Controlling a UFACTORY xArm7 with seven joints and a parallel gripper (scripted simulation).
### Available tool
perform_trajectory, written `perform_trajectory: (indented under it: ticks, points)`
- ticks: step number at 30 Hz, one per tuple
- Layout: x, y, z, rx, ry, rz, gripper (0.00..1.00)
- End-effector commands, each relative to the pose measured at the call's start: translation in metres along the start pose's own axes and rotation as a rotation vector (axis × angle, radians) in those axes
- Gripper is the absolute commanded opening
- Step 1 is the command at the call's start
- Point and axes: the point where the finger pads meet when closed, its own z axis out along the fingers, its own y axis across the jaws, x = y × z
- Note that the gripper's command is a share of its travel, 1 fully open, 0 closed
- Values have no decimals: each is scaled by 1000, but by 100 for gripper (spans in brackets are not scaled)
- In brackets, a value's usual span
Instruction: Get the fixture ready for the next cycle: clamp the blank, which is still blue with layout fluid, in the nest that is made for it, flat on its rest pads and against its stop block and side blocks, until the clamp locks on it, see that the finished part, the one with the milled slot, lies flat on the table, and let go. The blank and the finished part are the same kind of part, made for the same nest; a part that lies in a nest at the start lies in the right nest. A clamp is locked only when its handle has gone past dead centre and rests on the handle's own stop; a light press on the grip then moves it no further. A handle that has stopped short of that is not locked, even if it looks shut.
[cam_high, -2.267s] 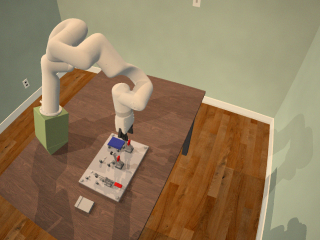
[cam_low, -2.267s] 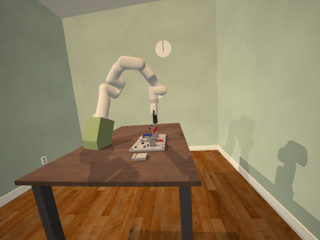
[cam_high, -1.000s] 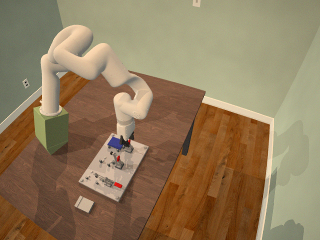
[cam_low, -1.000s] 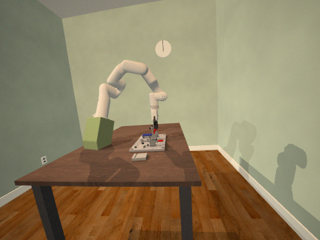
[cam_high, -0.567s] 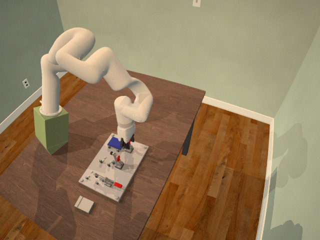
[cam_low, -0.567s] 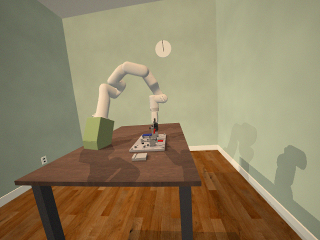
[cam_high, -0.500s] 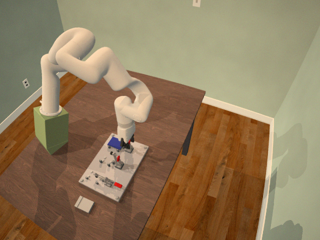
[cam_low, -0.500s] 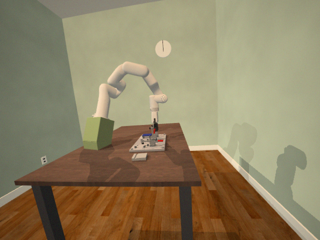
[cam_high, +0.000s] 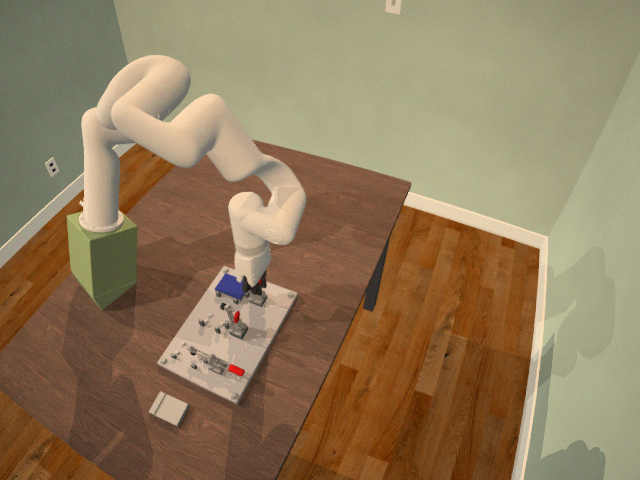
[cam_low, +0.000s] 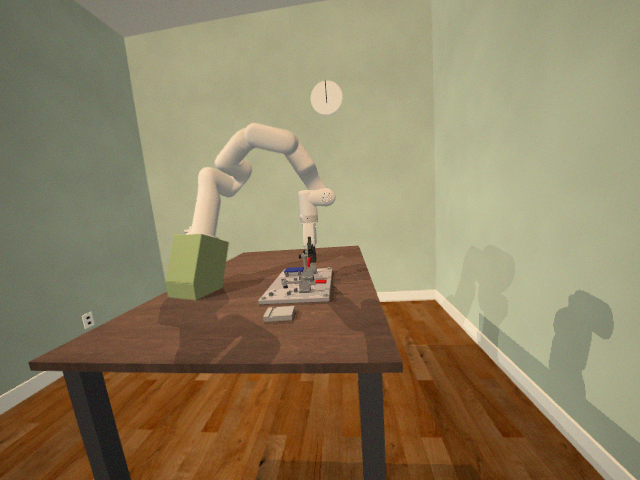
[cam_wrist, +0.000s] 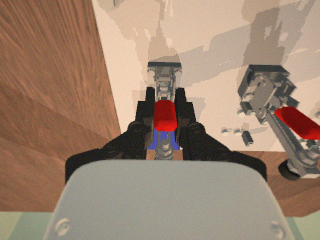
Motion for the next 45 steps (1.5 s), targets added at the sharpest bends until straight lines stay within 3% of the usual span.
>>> perform_trajectory:
  ticks: [1, 45]
  points:
    - [1, 0, -1, -1, 3, 0, 0]
    - [5, 0, -1, -1, 3, 0, 0]
